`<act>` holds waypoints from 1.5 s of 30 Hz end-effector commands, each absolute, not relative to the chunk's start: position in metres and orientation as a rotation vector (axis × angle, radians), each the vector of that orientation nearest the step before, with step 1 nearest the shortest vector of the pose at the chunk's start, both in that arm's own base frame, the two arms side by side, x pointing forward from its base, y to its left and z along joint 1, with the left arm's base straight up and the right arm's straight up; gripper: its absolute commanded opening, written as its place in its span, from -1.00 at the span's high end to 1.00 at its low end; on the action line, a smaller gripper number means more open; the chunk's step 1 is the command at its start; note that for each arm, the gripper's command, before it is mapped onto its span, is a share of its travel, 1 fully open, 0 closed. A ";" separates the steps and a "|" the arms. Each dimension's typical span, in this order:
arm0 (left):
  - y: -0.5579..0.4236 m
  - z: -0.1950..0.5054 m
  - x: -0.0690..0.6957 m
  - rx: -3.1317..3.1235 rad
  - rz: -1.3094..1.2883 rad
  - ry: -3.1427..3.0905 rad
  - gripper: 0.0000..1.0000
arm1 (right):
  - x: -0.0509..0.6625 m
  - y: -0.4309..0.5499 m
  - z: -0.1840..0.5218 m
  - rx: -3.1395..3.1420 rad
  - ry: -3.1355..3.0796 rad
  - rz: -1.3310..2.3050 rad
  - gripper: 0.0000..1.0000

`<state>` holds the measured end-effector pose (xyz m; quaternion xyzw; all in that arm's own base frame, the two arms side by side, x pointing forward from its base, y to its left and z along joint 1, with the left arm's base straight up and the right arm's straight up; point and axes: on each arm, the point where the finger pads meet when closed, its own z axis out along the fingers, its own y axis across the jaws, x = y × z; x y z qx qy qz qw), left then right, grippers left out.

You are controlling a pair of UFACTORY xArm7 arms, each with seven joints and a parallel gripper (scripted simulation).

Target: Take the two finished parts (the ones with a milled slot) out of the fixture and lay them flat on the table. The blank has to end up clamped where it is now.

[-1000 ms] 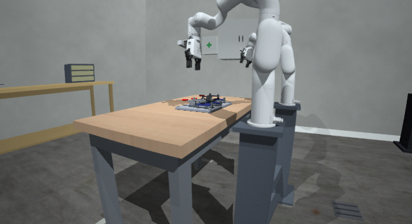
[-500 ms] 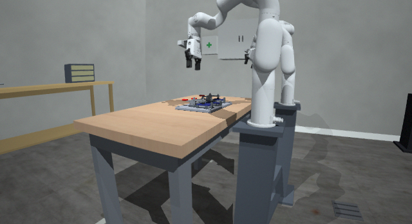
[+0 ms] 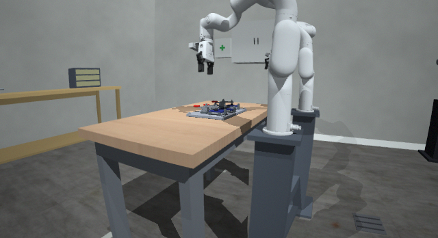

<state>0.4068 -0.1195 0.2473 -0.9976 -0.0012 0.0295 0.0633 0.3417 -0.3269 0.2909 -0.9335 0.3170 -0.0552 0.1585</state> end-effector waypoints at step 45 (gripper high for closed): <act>-0.120 0.249 0.408 -3.015 0.083 -0.004 -1.00 | 0.193 -0.394 0.272 -2.556 1.519 -0.107 -1.00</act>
